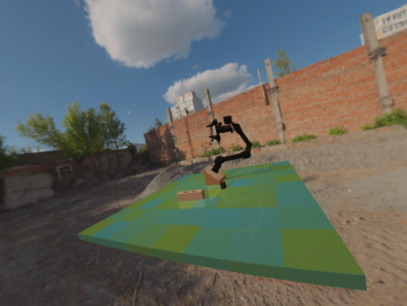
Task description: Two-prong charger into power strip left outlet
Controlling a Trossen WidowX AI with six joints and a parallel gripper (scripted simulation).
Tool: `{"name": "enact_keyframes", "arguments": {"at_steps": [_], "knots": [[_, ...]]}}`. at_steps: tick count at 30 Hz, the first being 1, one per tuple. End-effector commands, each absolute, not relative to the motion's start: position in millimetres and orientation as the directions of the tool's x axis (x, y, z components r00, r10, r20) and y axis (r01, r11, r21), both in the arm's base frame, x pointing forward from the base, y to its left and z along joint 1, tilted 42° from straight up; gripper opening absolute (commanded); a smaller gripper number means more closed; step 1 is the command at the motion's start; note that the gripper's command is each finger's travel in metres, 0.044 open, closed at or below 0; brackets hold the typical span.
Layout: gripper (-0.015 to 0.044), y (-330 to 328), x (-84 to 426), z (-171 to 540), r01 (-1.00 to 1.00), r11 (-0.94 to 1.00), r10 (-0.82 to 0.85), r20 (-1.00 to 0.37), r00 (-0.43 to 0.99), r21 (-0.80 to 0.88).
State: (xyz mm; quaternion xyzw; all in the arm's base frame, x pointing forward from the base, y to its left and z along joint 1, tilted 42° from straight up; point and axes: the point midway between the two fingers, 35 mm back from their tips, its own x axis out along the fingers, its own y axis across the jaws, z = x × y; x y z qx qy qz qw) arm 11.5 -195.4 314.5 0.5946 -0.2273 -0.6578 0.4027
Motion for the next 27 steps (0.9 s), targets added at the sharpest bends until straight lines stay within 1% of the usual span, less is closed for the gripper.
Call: {"name": "enact_keyframes", "arguments": {"at_steps": [1,13,23,27], "knots": [[0.0440,-200,26,304,0.346,-0.570,-0.768,-0.632,0.097,0.745],[0.0440,-204,72,275,0.586,-0.477,-0.646,-0.713,0.273,0.656],[0.0440,-196,105,252,0.705,-0.382,-0.531,-0.766,0.362,0.598],[0.0440,-191,120,243,0.760,-0.310,-0.471,-0.787,0.400,0.571]]}}
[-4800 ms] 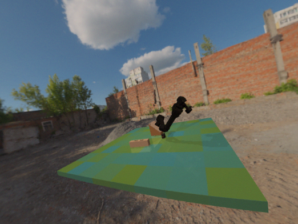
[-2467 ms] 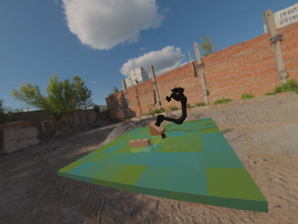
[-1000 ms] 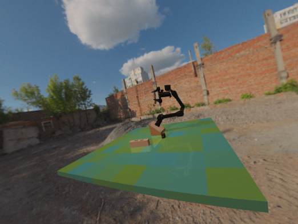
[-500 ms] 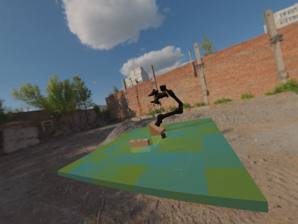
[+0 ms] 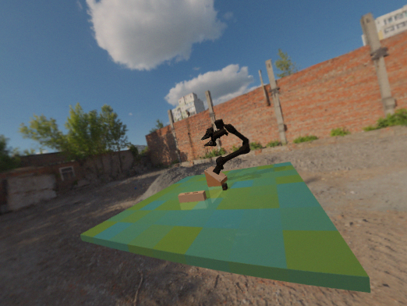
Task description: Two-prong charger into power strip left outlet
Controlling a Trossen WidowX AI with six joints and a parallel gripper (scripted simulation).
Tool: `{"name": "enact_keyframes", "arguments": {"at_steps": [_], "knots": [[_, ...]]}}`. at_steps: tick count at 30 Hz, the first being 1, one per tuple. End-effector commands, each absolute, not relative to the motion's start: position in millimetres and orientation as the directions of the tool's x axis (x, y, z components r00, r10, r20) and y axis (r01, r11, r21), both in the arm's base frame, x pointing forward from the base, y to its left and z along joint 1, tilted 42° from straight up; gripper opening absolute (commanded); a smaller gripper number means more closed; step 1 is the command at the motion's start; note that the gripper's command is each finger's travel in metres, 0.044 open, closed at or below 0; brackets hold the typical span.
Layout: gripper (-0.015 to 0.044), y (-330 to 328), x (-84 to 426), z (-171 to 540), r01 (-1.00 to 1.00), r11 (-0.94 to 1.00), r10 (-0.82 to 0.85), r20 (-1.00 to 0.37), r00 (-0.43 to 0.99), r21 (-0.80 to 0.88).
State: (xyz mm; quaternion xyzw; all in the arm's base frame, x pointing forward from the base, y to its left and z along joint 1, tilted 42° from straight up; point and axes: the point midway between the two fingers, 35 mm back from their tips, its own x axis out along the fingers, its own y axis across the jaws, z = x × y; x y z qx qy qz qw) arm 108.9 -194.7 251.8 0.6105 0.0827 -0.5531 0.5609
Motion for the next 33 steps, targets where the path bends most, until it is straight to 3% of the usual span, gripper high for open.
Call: {"name": "enact_keyframes", "arguments": {"at_steps": [1,17,33], "knots": [[0.0440,-190,123,240,0.773,-0.290,-0.454,-0.792,0.409,0.565],[0.0440,-154,173,202,0.868,0.074,-0.185,-0.849,0.495,0.491],[0.0440,-102,210,164,0.760,0.445,0.118,-0.872,0.475,0.474]]}}
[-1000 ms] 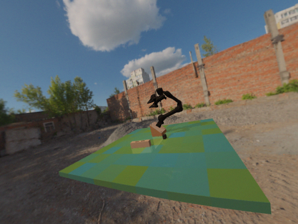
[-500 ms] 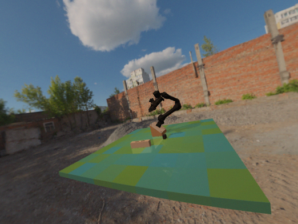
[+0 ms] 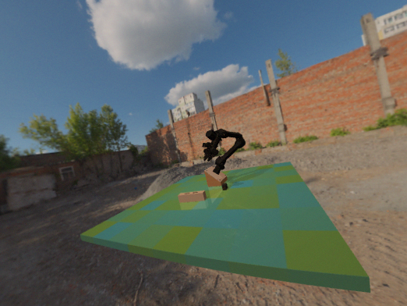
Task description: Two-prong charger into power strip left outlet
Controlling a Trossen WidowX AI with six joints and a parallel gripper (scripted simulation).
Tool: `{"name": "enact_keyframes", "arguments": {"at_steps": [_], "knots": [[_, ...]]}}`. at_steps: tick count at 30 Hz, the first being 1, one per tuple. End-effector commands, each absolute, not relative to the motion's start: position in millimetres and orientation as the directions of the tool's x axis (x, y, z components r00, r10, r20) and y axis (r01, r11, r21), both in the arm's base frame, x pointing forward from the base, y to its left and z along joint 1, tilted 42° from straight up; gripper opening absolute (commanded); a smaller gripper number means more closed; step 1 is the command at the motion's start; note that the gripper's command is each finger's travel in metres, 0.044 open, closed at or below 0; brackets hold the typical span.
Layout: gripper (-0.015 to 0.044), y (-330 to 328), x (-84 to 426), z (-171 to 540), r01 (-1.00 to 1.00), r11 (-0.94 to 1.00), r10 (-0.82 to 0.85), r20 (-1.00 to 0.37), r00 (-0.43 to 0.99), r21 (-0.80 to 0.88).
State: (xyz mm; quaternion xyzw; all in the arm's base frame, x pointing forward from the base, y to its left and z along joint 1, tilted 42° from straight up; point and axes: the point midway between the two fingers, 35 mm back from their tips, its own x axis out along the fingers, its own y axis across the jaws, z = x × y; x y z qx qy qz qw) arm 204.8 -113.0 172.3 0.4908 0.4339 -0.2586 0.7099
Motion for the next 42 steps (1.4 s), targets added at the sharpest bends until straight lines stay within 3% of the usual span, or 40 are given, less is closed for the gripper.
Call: {"name": "enact_keyframes", "arguments": {"at_steps": [1,21,42], "knots": [[0.0440,-98,212,162,0.747,0.465,0.136,-0.872,0.471,0.476],[0.0440,-19,227,121,0.384,0.740,0.464,-0.832,0.304,0.552],[0.0440,54,213,96,0.015,0.746,0.663,-0.744,0.077,0.666]]}}
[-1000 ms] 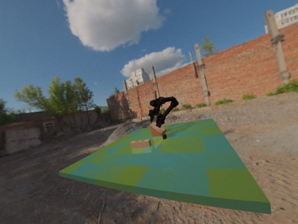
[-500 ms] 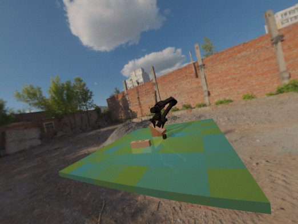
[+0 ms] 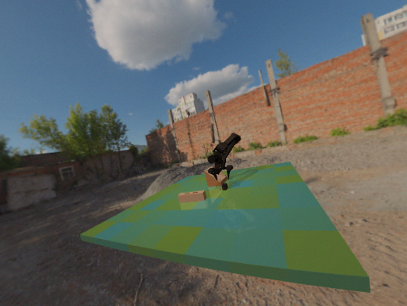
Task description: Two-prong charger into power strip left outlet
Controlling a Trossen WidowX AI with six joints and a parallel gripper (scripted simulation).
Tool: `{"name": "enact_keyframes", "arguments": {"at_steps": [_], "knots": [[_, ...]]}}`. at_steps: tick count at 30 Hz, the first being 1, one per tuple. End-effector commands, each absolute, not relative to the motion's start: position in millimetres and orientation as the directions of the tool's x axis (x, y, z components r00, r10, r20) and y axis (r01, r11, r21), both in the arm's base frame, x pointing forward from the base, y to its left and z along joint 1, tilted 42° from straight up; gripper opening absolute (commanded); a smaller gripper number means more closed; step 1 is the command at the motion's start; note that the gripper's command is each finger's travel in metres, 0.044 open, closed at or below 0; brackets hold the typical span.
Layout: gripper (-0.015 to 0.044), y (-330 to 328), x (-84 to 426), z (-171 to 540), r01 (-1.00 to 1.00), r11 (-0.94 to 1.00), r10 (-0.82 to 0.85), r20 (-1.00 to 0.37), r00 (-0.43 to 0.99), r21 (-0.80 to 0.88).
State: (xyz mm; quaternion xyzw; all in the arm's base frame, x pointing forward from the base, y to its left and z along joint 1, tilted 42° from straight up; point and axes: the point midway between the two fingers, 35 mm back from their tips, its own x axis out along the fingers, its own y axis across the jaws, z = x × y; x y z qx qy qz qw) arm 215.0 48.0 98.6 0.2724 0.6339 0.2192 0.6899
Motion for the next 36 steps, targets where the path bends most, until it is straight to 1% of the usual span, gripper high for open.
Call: {"name": "enact_keyframes", "arguments": {"at_steps": [1,36], "knots": [[0.0440,54,213,96,0.015,0.746,0.663,-0.744,0.077,0.666],[0.0440,81,222,65,0.015,0.746,0.663,-0.745,0.077,0.665]]}}
